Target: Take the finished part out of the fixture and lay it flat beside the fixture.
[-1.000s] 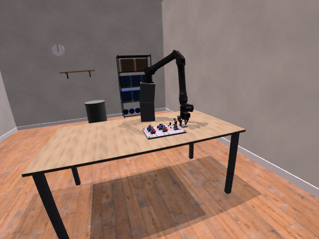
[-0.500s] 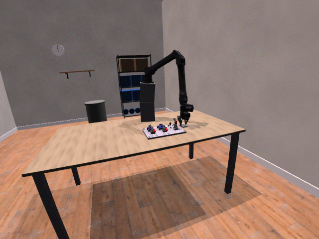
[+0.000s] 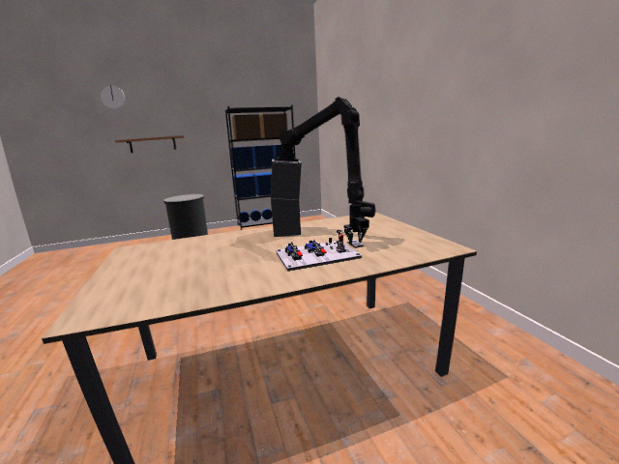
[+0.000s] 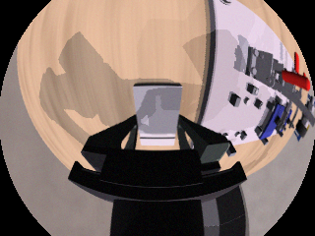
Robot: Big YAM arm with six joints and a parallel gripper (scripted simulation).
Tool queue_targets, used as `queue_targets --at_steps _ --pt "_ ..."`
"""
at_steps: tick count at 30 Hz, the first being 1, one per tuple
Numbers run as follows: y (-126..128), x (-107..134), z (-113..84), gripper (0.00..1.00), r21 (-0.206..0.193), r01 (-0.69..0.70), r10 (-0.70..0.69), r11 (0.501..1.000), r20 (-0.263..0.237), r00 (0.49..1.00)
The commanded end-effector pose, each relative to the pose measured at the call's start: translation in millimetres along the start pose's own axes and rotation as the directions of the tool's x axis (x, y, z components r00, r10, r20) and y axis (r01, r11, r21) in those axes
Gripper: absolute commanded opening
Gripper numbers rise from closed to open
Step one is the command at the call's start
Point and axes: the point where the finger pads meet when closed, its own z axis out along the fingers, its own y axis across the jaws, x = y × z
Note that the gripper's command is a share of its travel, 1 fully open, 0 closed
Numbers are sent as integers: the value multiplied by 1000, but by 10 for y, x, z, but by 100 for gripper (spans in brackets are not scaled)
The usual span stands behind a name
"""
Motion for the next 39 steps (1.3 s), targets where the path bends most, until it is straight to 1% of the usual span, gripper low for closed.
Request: queue_targets --at_steps 1,9,31,32,39 --pt "0 95 69 0 7 1 -1 1000 -7 1000" --pt "-17 120 70 0 10 0 0 1000 -11 1000" --pt "9 83 59 0 6 1 -1 1000 -5 1000" --pt "9 83 58 74 6 1 -1 1000 -5 1000" --pt "10 81 57 74 5 2 -2 1000 -4 1000"
